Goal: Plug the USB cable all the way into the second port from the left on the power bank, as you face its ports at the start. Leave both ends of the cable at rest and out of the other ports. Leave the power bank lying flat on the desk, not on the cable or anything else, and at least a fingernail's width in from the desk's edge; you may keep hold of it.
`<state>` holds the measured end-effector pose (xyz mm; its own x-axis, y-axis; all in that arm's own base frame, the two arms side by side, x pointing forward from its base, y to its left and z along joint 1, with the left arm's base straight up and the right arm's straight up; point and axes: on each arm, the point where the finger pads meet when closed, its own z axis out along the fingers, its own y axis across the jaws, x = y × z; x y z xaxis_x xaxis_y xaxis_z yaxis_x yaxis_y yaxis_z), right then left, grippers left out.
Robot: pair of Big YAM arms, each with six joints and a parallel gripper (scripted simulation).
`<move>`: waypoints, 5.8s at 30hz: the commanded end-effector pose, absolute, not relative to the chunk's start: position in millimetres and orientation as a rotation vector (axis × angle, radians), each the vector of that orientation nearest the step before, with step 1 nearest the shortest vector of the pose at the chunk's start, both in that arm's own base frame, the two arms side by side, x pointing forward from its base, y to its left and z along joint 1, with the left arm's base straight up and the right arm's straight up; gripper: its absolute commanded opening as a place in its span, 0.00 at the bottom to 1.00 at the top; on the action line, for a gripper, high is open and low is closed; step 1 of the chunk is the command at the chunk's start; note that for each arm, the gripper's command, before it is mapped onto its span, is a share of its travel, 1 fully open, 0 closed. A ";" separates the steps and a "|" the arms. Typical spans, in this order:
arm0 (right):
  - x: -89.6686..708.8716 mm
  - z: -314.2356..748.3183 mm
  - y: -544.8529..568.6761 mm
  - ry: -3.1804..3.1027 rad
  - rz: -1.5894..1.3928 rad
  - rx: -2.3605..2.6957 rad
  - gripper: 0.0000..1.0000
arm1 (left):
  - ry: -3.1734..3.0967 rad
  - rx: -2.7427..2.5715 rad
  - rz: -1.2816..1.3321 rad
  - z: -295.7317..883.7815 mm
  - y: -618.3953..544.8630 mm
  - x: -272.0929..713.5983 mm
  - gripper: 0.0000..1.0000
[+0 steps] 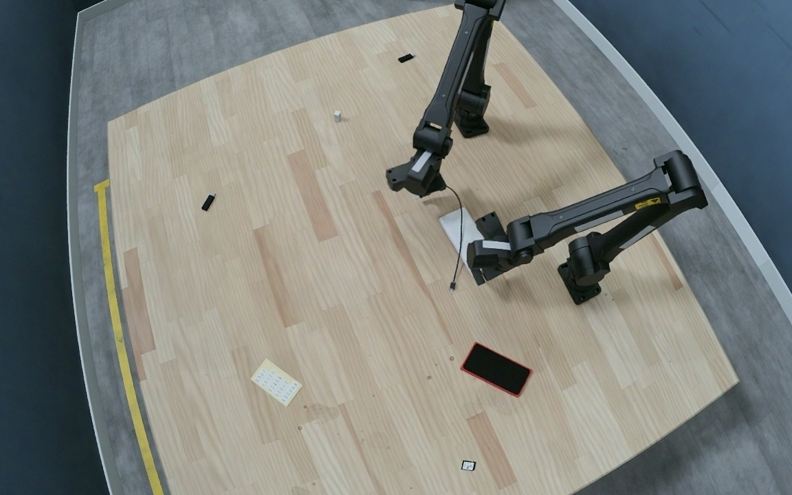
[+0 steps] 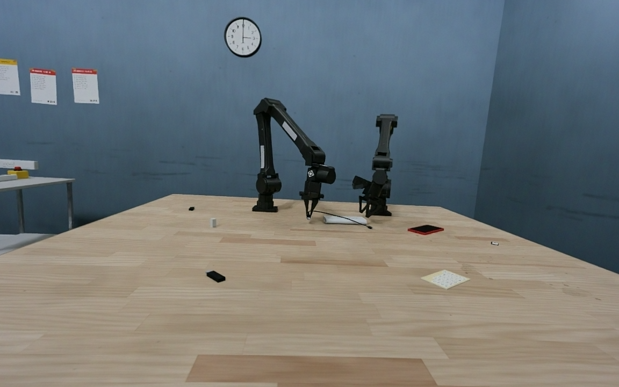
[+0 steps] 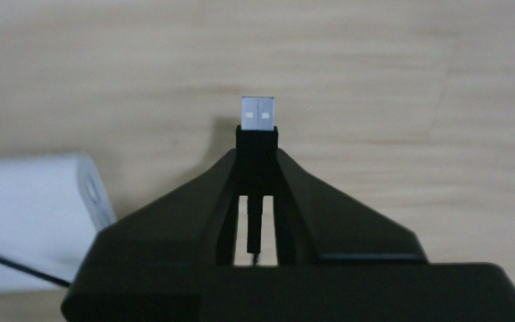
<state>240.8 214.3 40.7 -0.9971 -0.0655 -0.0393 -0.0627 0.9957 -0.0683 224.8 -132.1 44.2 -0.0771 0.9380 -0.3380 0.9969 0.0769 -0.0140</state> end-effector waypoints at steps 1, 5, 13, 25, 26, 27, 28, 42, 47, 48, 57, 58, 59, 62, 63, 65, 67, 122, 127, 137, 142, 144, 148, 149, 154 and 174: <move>247.3 53.7 221.0 3.031 -0.006 -0.488 0.08 | 2.082 1.958 -0.336 53.8 -135.6 234.0 0.98; 241.4 51.7 221.4 2.976 0.030 -0.753 0.08 | 2.082 1.958 -0.336 53.8 -135.6 234.0 0.98; 230.2 47.4 220.8 2.808 0.085 -1.220 0.08 | 2.082 1.958 -0.336 53.8 -135.6 234.0 0.98; 213.2 43.6 223.5 2.300 0.172 -1.927 0.08 | 2.082 1.958 -0.336 53.8 -135.6 234.0 0.98; 213.2 43.6 223.5 2.300 0.172 -1.927 0.08 | 2.082 1.958 -0.336 53.8 -135.6 234.0 0.98; 214.7 46.3 226.5 2.231 0.176 -1.982 0.08 | 2.082 1.958 -0.336 53.8 -135.6 234.0 0.98; 211.8 44.7 225.6 2.175 0.182 -2.036 0.08 | 2.082 1.958 -0.336 53.8 -135.6 234.0 0.98; 204.1 35.5 233.7 1.968 0.272 -2.207 0.08 | 2.082 1.958 -0.336 53.8 -135.6 234.0 0.98; 209.4 39.4 237.5 1.953 0.264 -2.207 0.08 | 2.075 1.972 -0.340 48.2 -139.8 233.9 0.98; 211.7 41.7 239.6 1.942 0.262 -2.208 0.08 | 2.083 1.972 -0.345 43.2 -139.2 230.5 0.98; 213.2 43.2 241.2 1.944 0.262 -2.202 0.08 | 2.095 1.964 -0.347 28.8 -143.5 229.6 0.98; 213.2 43.2 241.2 1.944 0.262 -2.202 0.08 | 2.094 1.964 -0.347 27.7 -144.2 229.9 0.98; 213.2 43.2 241.2 1.944 0.262 -2.202 0.08 | 2.094 1.964 -0.347 27.7 -144.2 229.9 0.98; 213.2 43.2 241.2 1.944 0.262 -2.202 0.08 | 2.093 1.961 -0.345 25.8 -145.2 231.2 0.98; 213.2 43.2 241.2 1.944 0.262 -2.202 0.08 | 2.094 1.963 -0.346 23.8 -145.8 230.4 0.98; 213.2 43.2 241.2 1.944 0.262 -2.202 0.08 | 2.095 1.964 -0.348 20.3 -146.4 229.3 0.98; 213.2 43.2 241.2 1.944 0.262 -2.202 0.08 | 2.095 1.964 -0.348 17.4 -147.3 229.2 0.98; 211.0 31.9 267.6 1.913 0.259 -2.205 0.08 | 2.083 1.959 -0.341 15.9 -148.6 232.2 0.79; 207.5 31.4 268.0 1.930 0.262 -2.210 0.08 | 2.083 1.959 -0.341 15.9 -148.6 232.2 0.79; 208.3 31.9 273.4 1.918 0.260 -2.202 0.08 | 2.083 1.959 -0.341 15.9 -148.6 232.2 0.79; 208.5 32.5 276.6 1.911 0.259 -2.203 0.08 | 2.083 1.959 -0.341 15.9 -148.6 232.2 0.79; 208.4 32.6 277.2 1.910 0.260 -2.203 0.08 | 2.083 1.959 -0.341 15.9 -148.6 232.2 0.79; 207.9 32.3 278.4 1.911 0.260 -2.204 0.08 | 2.083 1.959 -0.341 15.9 -148.6 232.2 0.79; 208.3 32.5 278.9 1.910 0.260 -2.203 0.08 | 2.083 1.959 -0.341 15.9 -148.6 232.2 0.79; 207.8 33.0 279.4 1.908 0.262 -2.208 0.08 | 2.083 1.959 -0.341 15.9 -148.6 232.2 0.79; 206.3 32.9 279.2 1.917 0.268 -2.208 0.08 | 2.083 1.959 -0.341 15.9 -148.6 232.2 0.79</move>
